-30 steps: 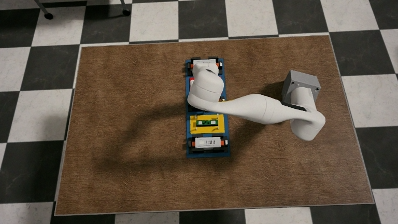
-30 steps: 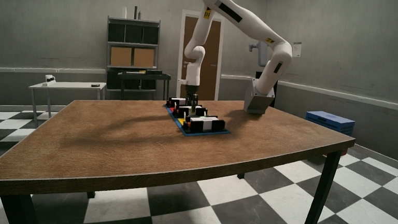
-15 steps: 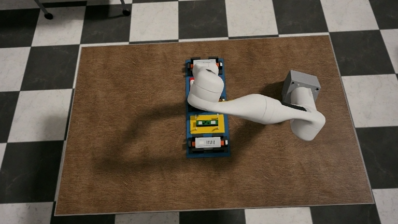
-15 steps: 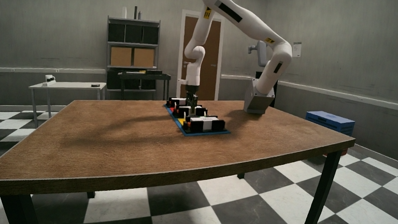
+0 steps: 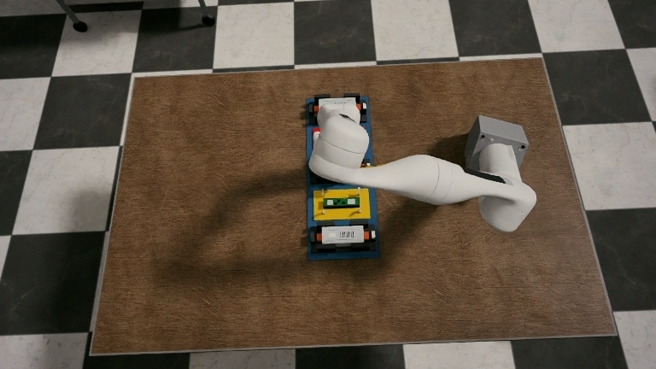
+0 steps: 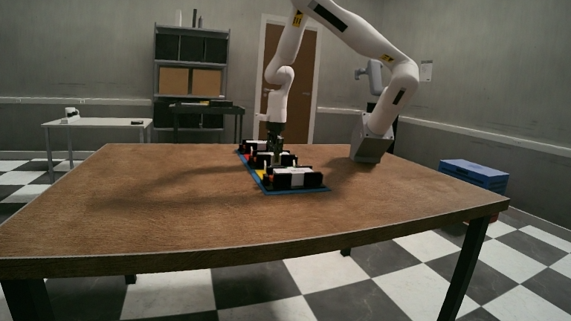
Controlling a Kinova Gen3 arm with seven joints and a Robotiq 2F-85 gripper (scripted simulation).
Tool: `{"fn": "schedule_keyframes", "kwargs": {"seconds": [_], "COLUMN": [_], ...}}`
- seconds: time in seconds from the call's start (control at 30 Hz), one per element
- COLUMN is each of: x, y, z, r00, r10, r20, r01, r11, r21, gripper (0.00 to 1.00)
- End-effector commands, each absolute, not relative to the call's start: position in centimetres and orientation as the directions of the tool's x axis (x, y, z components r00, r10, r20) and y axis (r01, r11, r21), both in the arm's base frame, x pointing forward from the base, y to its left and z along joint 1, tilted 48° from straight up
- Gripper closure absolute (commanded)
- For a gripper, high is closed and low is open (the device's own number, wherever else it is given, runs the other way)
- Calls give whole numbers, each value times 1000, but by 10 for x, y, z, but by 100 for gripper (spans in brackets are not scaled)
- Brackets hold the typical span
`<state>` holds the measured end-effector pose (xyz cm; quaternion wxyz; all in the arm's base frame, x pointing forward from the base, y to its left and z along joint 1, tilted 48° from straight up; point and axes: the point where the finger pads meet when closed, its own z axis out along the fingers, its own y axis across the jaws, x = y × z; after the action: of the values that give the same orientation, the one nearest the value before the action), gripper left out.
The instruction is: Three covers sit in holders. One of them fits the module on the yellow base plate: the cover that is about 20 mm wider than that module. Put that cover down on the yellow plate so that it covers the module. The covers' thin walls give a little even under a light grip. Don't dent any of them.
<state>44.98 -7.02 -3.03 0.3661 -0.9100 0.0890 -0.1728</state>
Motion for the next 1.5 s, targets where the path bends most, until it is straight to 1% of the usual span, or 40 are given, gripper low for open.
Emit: {"fn": "schedule_keyframes", "kwargs": {"seconds": [0.0,0.1,0.13,1.47], "x": [450,450,450,450], "y": [-71,-71,-71,-71], "z": [-30,-30,-30,-30], "r00": [924,924,924,924], "r10": [-290,-290,-290,-290], "r20": [250,250,250,250], "r01": [-36,-36,-36,-36], "r11": [-717,-717,-717,-717], "r21": [-696,-696,-696,-696], "gripper": [30,30,100,100]}}
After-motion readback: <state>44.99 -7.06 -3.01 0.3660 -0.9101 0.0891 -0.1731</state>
